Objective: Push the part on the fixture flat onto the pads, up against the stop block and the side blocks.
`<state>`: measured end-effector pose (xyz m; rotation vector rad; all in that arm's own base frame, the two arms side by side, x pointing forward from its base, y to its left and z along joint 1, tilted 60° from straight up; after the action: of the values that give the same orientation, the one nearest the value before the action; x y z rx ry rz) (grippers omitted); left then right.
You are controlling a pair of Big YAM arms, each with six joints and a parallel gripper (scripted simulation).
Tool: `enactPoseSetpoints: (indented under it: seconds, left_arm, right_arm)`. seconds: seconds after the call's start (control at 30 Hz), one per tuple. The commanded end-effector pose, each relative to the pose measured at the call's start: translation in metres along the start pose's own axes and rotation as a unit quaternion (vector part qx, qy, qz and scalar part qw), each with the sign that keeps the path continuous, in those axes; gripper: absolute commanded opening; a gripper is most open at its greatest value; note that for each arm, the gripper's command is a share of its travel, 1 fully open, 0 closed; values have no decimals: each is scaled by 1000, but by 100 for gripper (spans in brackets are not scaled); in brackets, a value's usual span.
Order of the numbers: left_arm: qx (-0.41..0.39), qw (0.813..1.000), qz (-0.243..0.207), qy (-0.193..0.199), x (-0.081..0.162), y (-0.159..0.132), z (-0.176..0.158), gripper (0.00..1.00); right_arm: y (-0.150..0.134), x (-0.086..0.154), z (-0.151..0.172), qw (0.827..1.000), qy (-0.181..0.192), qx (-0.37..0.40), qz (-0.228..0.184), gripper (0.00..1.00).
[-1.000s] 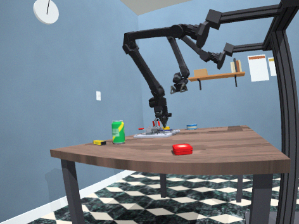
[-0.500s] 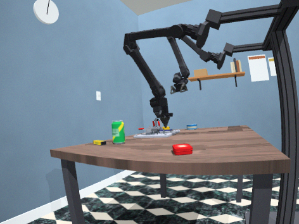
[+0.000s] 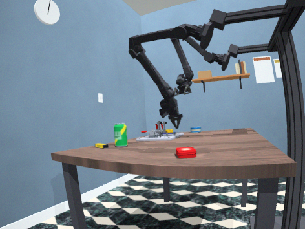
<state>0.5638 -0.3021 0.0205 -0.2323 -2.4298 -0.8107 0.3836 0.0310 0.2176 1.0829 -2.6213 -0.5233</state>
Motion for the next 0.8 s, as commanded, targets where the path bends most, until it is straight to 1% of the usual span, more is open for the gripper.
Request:
enactPoseSetpoints:
  seconds: [0.0, 0.07, 0.13, 0.27, 0.4, 0.43, 0.47, 0.5, 0.57, 0.7, 0.77]
  left_arm:
    - [-132, 991, 6, -8, 1, -19, 2, 0]
    - [-132, 991, 6, -8, 1, -19, 2, 0]
    - [-173, 985, 4, -9, 1, -21, 1, 0]
    - [-268, 963, -2, -12, -1, -25, -3, 0]
    - [-342, 939, -7, -11, -1, -28, -1, 0]
    - [-356, 934, -11, -10, -1, -27, 0, 0]
    - [-368, 930, -20, -1, -6, -16, 6, 0]
    - [-376, 926, -27, -3, -4, -11, 2, 0]
    - [-379, 924, -39, 1, -5, 3, 0, 0]
    - [-382, 923, -47, 3, -4, 9, -1, 0]
    - [-374, 926, -50, 3, -4, 10, -2, 0]
  right_arm:
    - [0, 1, -1, 1000, -1, 3, 1, 100]
    - [0, 1, -1, 1000, -1, 3, 1, 100]
    - [0, 1, -1, 1000, -1, 3, 1, 100]
    - [0, 1, -1, 1000, -1, 3, 1, 100]
    - [0, 1, -1, 1000, -1, 3, 1, 100]
    - [0, 1, -1, 1000, -1, 3, 1, 100]
    - [0, 1, -1, 1000, -1, 3, 1, 100]
    - [0, 1, -1, 1000, -1, 3, 1, 100]
    - [0, 1, -1, 1000, -1, 3, 1, 100]
    - [0, 1, -1, 1000, -1, 3, 1, 100]
    - [0, 1, -1, 1000, -1, 3, 1, 100]
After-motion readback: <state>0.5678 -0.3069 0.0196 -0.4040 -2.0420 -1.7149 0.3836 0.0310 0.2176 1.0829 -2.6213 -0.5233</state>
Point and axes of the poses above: on each arm, the point where the finger pads meet when closed, its own x axis back along the fingers, its own z axis across the jaws, y = z × x, the point moved 3 cm from there along x, back along the fingers, and after that the axes turned 9 degrees about x, right-handed, at the moved point
